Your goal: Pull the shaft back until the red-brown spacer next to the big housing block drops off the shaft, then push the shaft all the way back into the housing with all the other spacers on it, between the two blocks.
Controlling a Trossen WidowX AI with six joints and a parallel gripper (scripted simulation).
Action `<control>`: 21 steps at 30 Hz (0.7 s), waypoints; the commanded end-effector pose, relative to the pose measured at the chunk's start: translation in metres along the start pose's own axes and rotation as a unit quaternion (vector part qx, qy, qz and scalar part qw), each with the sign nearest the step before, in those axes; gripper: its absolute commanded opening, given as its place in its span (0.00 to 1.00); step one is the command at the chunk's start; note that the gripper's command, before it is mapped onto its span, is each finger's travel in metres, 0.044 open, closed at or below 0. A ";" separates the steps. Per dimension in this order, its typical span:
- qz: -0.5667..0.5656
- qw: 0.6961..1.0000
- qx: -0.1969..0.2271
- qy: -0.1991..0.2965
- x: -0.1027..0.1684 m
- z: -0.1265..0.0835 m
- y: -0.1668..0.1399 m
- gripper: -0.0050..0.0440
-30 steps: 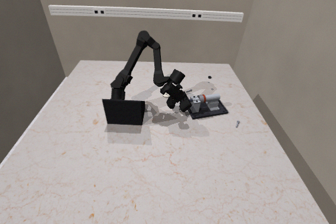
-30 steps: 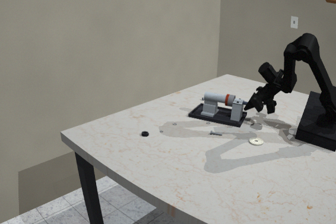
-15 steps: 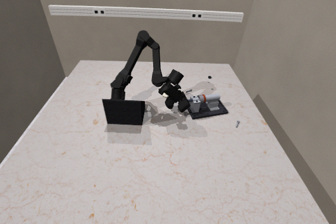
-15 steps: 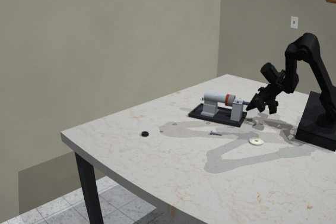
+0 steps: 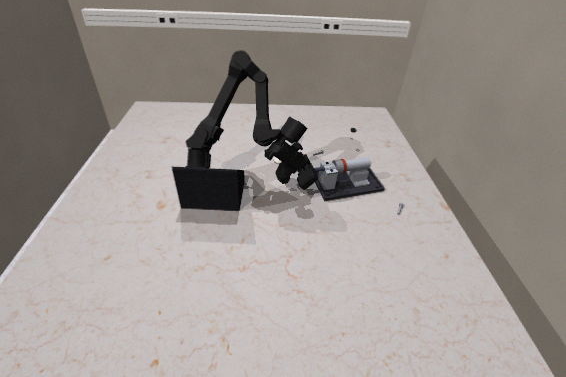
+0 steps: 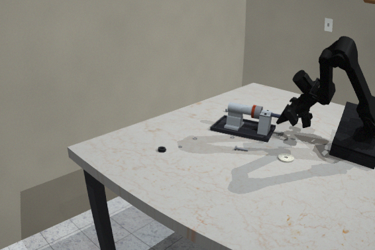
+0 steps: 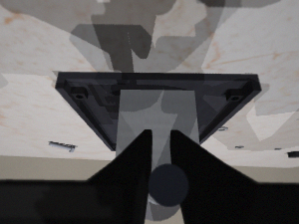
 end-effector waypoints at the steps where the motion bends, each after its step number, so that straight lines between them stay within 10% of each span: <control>1: -0.010 1.000 0.005 0.008 0.005 -0.004 -0.004 0.00; 21: -0.011 1.000 0.006 0.008 0.004 -0.005 -0.004 0.00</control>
Point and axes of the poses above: the point midway between the two fingers, 35 mm back from their tips, its own z axis out along the fingers, its own y axis across the jaws, x = y × z, the point moved 6 cm from there along -z, back along the fingers, and after that the axes turned 10 degrees about z, right-handed, at the moved point
